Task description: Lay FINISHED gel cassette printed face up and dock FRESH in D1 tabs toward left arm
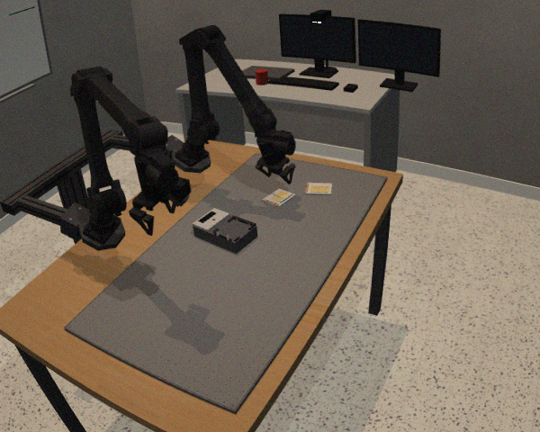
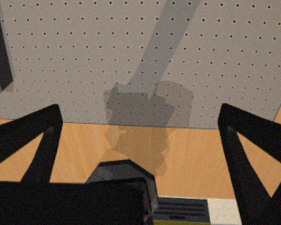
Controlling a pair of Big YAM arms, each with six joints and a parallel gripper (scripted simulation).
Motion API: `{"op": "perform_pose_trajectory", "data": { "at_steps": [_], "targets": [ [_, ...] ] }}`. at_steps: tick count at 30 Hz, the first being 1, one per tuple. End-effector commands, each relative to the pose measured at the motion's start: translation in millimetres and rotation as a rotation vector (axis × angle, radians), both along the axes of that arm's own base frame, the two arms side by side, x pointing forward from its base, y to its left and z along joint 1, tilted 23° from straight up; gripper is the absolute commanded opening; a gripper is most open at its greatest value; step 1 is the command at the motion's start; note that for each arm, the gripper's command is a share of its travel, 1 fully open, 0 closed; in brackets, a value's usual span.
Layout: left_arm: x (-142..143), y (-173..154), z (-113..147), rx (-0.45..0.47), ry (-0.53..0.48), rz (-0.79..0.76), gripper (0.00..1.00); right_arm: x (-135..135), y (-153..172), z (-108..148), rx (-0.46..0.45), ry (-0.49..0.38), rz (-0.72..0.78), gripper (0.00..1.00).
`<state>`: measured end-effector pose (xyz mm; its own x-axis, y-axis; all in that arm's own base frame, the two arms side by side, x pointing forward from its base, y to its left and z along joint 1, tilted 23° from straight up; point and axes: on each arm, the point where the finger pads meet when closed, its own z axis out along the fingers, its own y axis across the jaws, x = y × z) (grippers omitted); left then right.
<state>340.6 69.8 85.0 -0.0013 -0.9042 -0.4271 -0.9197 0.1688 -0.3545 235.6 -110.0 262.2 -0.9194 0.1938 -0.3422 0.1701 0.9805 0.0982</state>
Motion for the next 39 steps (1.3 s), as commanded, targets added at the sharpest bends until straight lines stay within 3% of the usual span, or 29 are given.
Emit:
{"op": "perform_pose_trajectory", "data": {
  "at_steps": [1,39],
  "targets": [
    [3.2,-0.1,3.3,0.0,-0.014,0.0,0.98,7.9,-8.1,29.3,-0.021,-0.04,-0.021,1.0],
    [3.6,1.1,-14.1,-0.005,-0.006,0.008,0.98,7.9,-8.1,29.3,-0.021,-0.04,-0.021,1.0]
  ]
}}
